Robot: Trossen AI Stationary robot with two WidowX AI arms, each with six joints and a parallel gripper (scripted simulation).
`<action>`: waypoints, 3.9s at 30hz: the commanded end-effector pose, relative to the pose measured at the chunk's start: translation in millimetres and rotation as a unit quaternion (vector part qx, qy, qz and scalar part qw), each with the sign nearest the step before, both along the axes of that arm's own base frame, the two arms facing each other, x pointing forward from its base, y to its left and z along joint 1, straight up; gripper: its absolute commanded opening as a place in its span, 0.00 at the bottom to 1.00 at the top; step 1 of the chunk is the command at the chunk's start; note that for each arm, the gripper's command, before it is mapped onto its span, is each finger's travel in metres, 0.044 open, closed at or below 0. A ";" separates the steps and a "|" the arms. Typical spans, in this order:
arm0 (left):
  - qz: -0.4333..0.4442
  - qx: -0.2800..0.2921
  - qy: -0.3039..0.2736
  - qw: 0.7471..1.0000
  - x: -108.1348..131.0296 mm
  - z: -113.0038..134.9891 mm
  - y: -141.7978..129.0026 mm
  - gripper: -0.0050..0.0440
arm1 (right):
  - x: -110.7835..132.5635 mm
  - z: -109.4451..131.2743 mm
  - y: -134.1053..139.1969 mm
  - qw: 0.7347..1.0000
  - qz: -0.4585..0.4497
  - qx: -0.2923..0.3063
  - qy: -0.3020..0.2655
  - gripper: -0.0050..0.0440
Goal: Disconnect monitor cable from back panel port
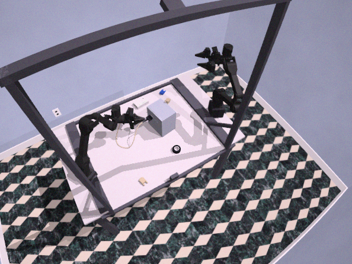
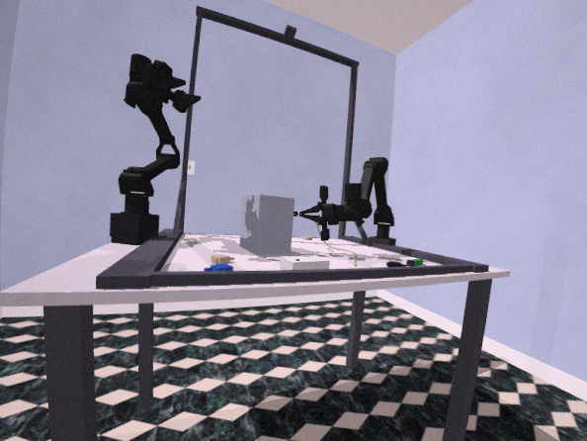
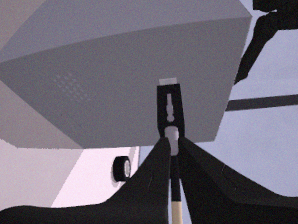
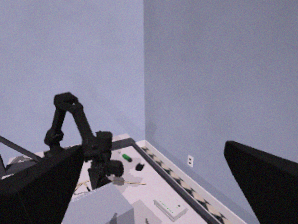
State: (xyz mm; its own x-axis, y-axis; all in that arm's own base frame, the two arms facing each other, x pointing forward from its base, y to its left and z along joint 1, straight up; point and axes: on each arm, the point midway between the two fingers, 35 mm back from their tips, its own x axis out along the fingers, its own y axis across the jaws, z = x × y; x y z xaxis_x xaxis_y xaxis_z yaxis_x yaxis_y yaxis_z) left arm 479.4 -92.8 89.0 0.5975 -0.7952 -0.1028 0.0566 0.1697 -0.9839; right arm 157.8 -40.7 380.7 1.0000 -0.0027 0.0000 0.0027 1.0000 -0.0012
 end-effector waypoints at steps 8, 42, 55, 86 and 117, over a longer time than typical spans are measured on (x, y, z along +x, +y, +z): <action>0.002 -0.043 0.002 0.999 2.7 8.7 0.7 0.10 | -0.3 2.7 1.3 1.000 0.001 -0.002 -0.001 1.00; 0.002 -0.076 0.013 0.997 2.7 7.2 0.7 1.00 | -0.3 2.7 1.3 1.000 0.001 -0.002 -0.001 1.00; 0.018 -0.012 -0.013 1.000 8.0 12.0 1.2 1.00 | -0.3 2.7 1.3 1.000 0.001 -0.002 -0.001 1.00; 0.005 0.204 -0.080 0.976 1.7 19.6 -2.8 0.36 | -0.3 2.7 1.3 1.000 0.001 -0.002 -0.001 1.00; 0.003 0.122 -0.053 0.991 2.1 16.2 -1.0 0.10 | -0.3 2.7 1.3 1.000 0.001 -0.002 -0.001 1.00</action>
